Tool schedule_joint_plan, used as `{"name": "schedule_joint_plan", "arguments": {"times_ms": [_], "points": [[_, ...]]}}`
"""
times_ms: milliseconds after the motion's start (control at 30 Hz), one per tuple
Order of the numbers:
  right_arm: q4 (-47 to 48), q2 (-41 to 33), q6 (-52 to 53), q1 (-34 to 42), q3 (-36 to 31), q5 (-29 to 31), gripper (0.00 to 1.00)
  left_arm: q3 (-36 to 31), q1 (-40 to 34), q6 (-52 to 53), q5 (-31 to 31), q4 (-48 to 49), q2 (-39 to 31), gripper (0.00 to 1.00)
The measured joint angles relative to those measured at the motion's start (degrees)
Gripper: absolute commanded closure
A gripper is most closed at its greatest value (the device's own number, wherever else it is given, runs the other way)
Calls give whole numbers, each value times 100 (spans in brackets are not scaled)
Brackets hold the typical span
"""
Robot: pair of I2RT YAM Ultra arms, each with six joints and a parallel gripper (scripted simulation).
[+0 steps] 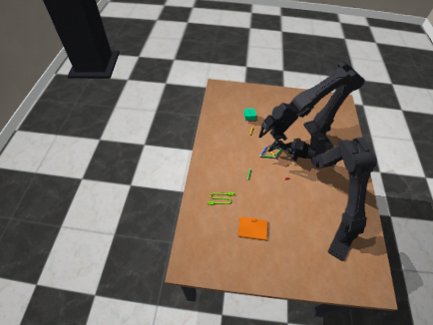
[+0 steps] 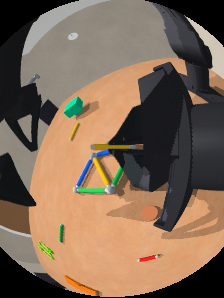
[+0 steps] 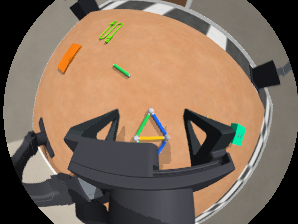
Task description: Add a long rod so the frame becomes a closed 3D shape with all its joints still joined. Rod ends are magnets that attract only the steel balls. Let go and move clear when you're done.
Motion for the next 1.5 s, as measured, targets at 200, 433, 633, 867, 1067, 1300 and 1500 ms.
{"name": "schedule_joint_plan", "arguments": {"times_ms": [200, 433, 633, 867, 1067, 1300, 1500], "points": [[-280, 48, 2, 0, 48, 0, 59, 0, 0, 0, 0, 0, 0, 100], [-1733, 1248, -15, 0, 1368, 0, 59, 0, 0, 0, 0, 0, 0, 100], [-3134, 2796, -35, 0, 3080, 0, 59, 0, 0, 0, 0, 0, 0, 100], [-4474, 3978, -48, 0, 4391, 0, 59, 0, 0, 0, 0, 0, 0, 100], [-5392, 4979, -57, 0, 5469, 0, 59, 0, 0, 0, 0, 0, 0, 100], [-5980, 5530, -59, 0, 6000, 0, 59, 0, 0, 0, 0, 0, 0, 100], [-6072, 5565, -59, 0, 6124, 0, 59, 0, 0, 0, 0, 0, 0, 100]]}}
